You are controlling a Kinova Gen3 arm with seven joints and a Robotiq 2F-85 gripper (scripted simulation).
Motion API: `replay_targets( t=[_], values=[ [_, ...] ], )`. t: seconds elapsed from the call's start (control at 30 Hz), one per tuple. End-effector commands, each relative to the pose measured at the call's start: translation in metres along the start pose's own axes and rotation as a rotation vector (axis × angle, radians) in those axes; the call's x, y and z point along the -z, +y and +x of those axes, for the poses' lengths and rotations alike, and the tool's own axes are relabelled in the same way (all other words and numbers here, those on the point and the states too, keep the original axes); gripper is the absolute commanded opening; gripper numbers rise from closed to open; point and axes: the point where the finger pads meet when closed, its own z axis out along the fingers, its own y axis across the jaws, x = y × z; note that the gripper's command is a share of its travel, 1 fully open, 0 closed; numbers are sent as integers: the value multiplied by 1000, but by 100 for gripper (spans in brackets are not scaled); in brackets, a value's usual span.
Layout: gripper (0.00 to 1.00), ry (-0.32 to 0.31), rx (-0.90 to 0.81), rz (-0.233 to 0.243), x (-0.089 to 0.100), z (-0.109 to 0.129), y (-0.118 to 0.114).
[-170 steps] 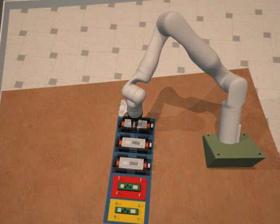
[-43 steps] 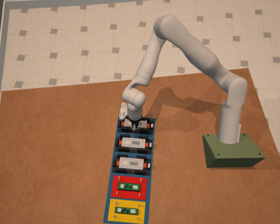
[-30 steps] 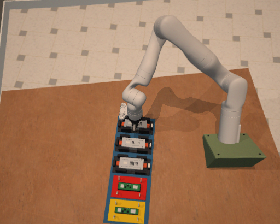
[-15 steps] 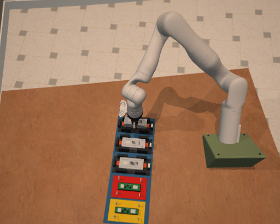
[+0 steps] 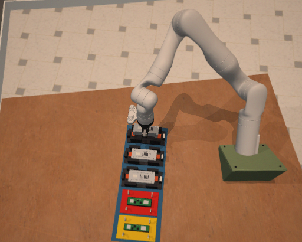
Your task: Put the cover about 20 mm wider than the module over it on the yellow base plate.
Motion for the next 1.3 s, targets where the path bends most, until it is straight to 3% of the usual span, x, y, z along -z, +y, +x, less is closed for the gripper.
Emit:
replay_targets(
  t=[0.0,1.27],
  values=[
    [0,1,0,1,3,0,0],
    [0,2,0,1,3,0,0]
  ],
)
